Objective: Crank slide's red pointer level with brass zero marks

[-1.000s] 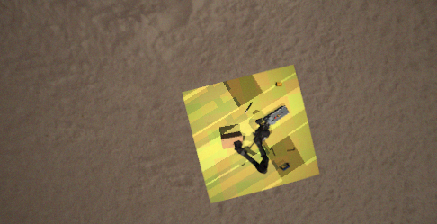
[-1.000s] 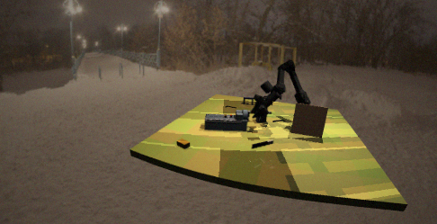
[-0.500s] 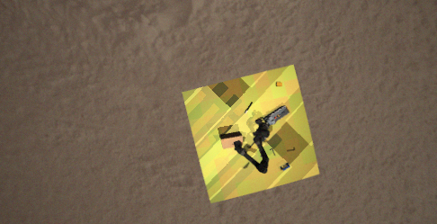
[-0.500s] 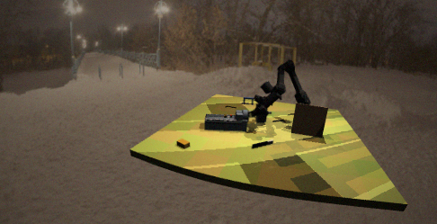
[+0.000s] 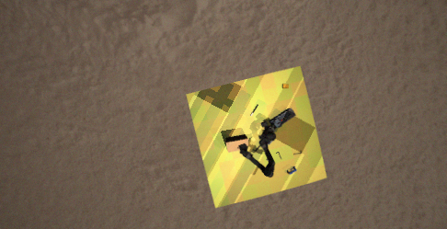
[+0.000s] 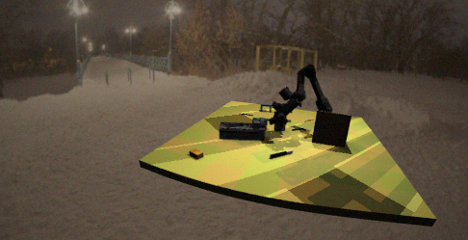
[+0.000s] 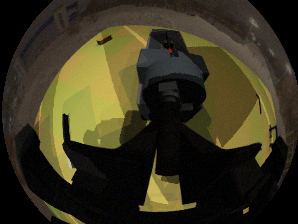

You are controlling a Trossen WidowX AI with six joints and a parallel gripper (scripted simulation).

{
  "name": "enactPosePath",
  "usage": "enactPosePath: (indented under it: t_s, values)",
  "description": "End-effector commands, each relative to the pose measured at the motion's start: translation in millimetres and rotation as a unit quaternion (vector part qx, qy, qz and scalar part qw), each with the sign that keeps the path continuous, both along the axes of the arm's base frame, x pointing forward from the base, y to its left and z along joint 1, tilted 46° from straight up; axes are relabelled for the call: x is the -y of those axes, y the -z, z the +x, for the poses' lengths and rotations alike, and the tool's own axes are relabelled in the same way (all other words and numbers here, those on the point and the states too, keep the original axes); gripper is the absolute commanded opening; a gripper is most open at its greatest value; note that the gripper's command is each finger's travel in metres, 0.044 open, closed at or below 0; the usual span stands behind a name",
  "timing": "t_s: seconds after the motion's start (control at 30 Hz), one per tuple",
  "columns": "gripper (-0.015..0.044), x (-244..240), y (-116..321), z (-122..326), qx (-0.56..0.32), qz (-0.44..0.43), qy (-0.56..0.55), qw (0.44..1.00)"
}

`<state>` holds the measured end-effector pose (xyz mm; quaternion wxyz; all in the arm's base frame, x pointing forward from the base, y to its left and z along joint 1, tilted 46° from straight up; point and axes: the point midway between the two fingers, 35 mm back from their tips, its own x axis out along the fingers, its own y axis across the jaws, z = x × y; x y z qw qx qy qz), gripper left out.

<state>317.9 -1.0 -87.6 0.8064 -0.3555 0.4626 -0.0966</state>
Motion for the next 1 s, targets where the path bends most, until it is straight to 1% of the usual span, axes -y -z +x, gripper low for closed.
enactPosePath:
  t_s: [0.0, 0.4, 0.97]
  values:
    - [0.0000, 2, -4, 1, 0.000, -0.002, -0.001, 1.000]
    - [0.0000, 10, -14, 4, 0.000, -0.003, -0.001, 1.000]
    - [0.0000, 22, -17, 5, -0.001, -0.003, -0.001, 1.000]
